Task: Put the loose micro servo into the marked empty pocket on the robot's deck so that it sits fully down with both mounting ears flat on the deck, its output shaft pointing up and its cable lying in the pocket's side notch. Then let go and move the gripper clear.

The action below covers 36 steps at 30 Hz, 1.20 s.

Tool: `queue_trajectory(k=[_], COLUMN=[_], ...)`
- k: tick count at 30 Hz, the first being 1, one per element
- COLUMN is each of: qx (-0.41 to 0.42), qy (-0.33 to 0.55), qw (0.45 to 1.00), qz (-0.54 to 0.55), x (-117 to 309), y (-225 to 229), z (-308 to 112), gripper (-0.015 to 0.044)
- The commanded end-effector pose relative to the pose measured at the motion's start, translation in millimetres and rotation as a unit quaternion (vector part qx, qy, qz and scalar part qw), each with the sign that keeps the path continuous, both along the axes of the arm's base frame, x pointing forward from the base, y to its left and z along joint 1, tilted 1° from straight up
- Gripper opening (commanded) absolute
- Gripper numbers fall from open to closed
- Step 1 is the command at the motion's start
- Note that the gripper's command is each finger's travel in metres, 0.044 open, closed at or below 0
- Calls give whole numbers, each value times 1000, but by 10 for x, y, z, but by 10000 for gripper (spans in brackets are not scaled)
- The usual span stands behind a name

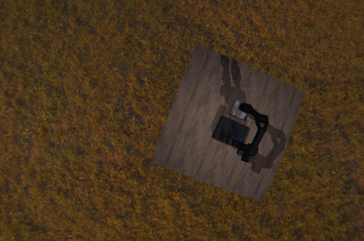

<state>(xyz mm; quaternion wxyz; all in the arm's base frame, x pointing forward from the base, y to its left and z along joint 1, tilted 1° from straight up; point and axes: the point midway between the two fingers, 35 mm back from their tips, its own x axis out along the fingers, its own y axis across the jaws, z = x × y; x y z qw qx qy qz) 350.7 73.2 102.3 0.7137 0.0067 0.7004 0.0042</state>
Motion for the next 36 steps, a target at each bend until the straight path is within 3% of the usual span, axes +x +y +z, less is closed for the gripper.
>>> queue_trajectory(k=[1,36], qx=[0,0], qy=[-4,-4], qw=[1000,1000], qz=[-6,-6], x=[39,50], y=[-3,5], z=[-4,-279], gripper=[0,0])
